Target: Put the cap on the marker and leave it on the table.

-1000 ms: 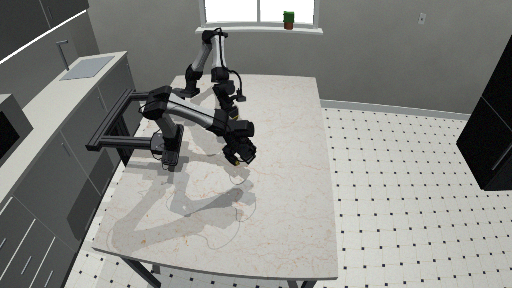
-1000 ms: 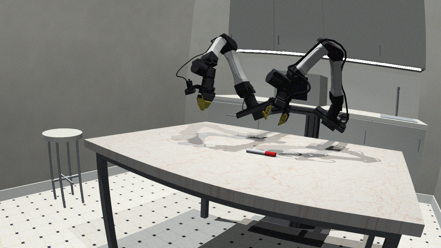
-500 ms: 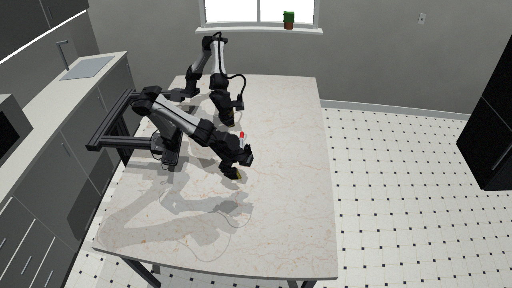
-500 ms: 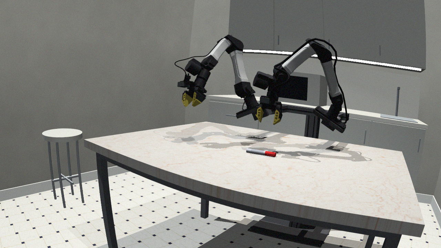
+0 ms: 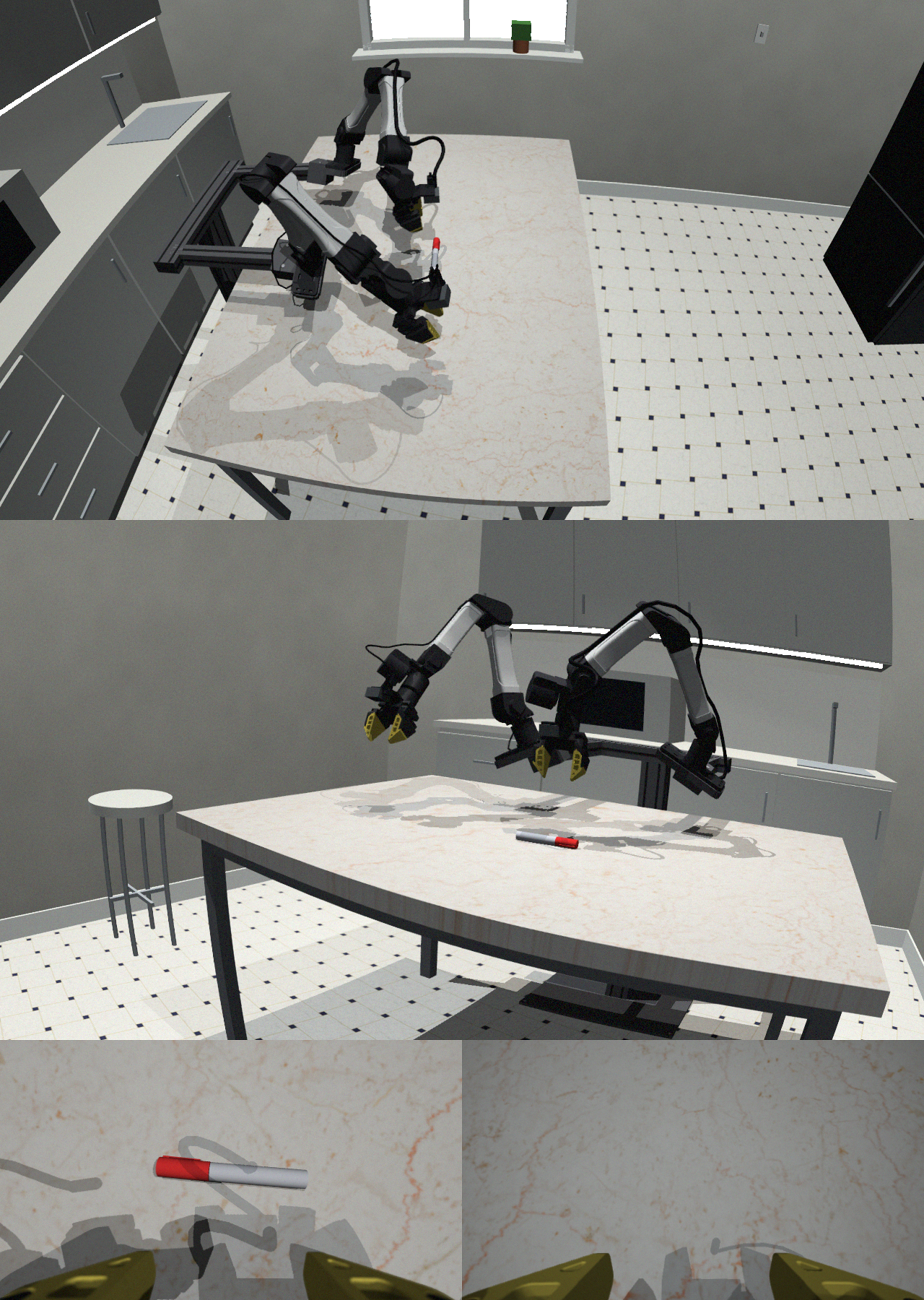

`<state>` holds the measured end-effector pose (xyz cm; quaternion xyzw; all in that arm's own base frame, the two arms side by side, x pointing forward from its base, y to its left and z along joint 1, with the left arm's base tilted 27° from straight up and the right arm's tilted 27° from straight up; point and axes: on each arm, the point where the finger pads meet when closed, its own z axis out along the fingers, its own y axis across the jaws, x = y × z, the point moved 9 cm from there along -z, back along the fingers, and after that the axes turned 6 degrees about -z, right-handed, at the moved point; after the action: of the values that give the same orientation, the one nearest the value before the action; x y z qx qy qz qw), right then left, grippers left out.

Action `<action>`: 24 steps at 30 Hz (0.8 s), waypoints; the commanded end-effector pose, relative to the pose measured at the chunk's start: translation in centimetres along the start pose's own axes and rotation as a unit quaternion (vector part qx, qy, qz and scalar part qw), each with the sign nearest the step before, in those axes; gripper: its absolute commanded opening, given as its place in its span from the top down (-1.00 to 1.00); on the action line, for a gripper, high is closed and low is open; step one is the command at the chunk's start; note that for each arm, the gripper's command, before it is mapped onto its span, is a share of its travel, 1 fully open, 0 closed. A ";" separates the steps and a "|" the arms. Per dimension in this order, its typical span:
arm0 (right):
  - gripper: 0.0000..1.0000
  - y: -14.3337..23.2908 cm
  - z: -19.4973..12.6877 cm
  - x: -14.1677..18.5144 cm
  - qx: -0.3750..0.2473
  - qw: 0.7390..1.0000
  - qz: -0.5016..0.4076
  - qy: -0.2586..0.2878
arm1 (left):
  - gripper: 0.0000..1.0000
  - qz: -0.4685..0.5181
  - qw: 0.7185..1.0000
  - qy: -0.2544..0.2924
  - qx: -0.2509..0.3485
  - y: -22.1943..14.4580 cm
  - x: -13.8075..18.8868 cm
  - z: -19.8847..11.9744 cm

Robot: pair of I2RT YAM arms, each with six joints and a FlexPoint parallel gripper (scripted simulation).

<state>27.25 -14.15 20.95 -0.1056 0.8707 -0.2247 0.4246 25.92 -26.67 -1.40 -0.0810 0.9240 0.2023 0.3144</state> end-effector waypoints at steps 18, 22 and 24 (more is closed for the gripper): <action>-0.31 -0.8 -0.2 -1.0 -0.001 0.999 -0.015 -0.029 | -0.31 -0.007 1.000 -0.010 0.006 -0.5 -0.9 -0.6; -0.31 -0.8 -0.2 -1.0 -0.001 0.999 -0.015 -0.029 | -0.31 -0.007 1.000 -0.010 0.006 -0.5 -0.9 -0.6; -0.31 -0.8 -0.2 -1.0 -0.001 0.999 -0.015 -0.029 | -0.31 -0.007 1.000 -0.010 0.006 -0.5 -0.9 -0.6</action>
<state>27.30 -14.09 20.91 -0.1197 0.8685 -0.2177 0.4289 25.90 -26.63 -1.40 -0.0803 0.9238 0.2038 0.3139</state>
